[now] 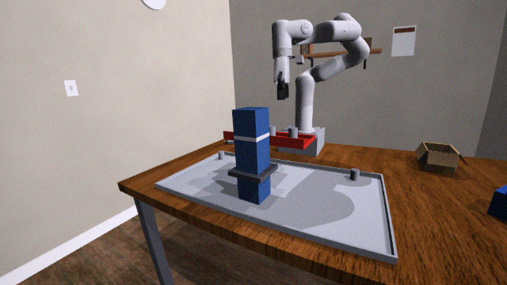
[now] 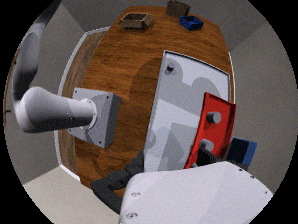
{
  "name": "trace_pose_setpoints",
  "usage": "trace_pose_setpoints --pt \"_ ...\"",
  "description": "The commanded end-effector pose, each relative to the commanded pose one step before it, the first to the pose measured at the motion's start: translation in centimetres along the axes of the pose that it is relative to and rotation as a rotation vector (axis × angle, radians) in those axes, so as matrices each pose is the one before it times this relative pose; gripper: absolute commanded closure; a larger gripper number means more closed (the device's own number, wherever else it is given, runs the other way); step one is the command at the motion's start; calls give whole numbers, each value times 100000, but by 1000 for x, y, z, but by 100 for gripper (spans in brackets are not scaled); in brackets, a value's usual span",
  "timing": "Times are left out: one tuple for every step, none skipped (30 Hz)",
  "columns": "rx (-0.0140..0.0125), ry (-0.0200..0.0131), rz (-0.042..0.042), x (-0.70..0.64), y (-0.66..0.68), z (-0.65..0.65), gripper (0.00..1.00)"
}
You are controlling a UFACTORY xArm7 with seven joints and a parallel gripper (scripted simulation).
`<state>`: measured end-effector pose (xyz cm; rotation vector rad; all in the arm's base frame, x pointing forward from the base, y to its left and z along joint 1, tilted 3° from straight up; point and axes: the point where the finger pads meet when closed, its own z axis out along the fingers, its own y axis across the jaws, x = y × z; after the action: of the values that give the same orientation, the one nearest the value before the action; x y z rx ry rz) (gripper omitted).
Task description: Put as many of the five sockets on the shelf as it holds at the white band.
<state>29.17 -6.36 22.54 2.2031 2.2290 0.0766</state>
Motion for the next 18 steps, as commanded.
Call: trace_pose_setpoints --pt "-873 -762 11545 346 -162 -12 0" --pt "-196 34 2949 90 -64 41 0" --pt "-166 32 2459 73 -55 35 0" --pt "-136 29 1992 58 -45 29 0" --pt "-107 25 1557 44 -36 23 0" --pt "-80 19 1159 32 -27 17 0" --pt "-56 14 807 22 -19 12 0" --pt "-35 9 508 14 -12 7 0" --pt "-19 5 271 7 -6 4 0" --pt "-7 2 103 3 -2 2 0" --pt "-1 0 15 0 0 0 0" --pt "-64 -19 -22 -8 0 -21 0" --pt "-417 -123 -145 -49 -1 -138 0" --pt "-1033 -303 -361 -121 -3 -341 0" --pt "0 0 0 0 0 0 0" --pt "0 0 0 0 0 0 0" --pt "-1825 -532 -646 -209 -11 -601 0" --pt "-2714 -785 -981 -300 -26 -892 0"
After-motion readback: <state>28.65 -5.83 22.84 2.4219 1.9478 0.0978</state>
